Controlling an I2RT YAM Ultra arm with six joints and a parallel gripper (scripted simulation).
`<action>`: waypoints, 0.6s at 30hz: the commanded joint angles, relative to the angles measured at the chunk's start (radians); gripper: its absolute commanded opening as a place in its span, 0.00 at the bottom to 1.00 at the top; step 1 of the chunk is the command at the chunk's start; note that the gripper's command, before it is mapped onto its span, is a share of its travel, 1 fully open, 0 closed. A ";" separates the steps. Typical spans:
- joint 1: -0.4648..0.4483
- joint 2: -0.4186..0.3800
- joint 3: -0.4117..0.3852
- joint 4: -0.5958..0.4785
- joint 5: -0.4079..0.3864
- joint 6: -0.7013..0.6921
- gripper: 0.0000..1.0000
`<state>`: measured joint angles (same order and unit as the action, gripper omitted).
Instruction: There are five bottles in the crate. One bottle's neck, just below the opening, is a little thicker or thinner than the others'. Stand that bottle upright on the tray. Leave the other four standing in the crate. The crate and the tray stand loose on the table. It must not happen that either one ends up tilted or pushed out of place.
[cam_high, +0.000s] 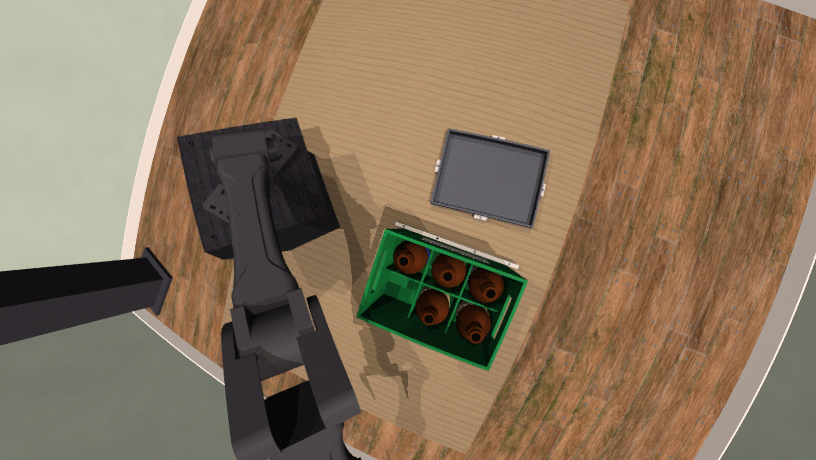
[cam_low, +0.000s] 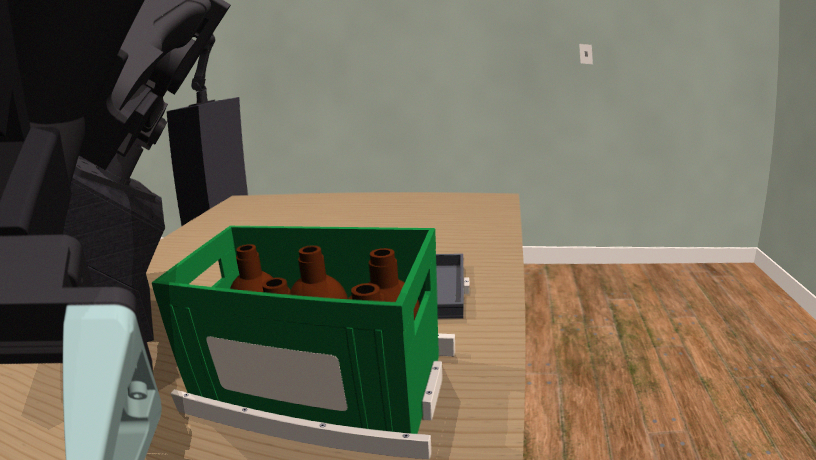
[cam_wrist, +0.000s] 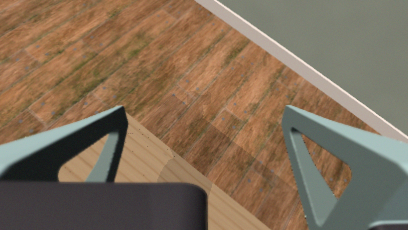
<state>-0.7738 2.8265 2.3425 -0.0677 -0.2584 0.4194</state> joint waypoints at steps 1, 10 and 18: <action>-0.032 -0.023 0.013 0.005 0.010 0.001 1.00; -0.032 -0.023 0.013 0.005 0.010 0.001 1.00; -0.007 -0.012 0.001 0.001 0.000 0.002 1.00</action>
<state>-0.7734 2.8265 2.3425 -0.0677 -0.2584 0.4194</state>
